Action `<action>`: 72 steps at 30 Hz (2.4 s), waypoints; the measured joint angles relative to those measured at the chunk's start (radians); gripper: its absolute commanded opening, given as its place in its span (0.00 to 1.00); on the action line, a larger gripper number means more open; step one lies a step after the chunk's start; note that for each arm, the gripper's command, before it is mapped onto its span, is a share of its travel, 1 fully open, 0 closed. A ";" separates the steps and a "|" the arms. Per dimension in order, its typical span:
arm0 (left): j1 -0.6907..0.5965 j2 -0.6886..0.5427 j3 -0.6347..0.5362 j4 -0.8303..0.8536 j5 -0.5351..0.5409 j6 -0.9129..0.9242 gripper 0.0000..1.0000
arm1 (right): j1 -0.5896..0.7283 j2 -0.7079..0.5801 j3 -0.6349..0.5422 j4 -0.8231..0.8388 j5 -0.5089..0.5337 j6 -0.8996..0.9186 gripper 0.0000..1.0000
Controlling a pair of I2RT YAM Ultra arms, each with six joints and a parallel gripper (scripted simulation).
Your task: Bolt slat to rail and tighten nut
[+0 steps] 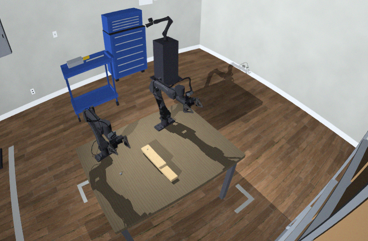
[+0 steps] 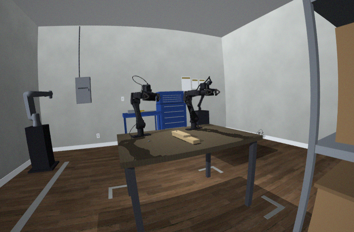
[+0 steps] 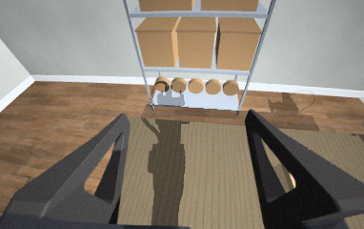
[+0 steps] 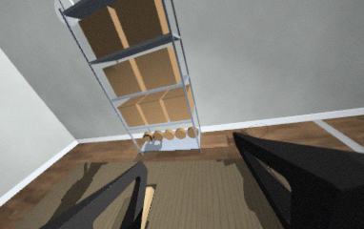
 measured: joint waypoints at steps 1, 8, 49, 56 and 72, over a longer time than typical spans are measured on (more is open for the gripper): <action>0.000 0.000 0.000 0.000 0.000 0.000 1.00 | -0.002 0.006 0.000 -0.011 0.000 -0.018 1.00; 0.000 0.000 0.000 0.000 0.000 0.000 1.00 | -0.006 0.035 0.000 -0.073 0.000 -0.123 1.00; 0.000 0.000 0.000 0.000 0.000 0.000 1.00 | -0.040 0.259 0.000 -0.510 0.000 -0.903 1.00; 0.000 0.000 0.000 0.000 0.000 0.000 1.00 | -0.045 0.301 0.000 -0.594 0.000 -1.046 1.00; 0.000 0.000 0.000 0.000 0.000 0.000 1.00 | -0.060 0.405 0.000 -0.796 0.000 -1.403 1.00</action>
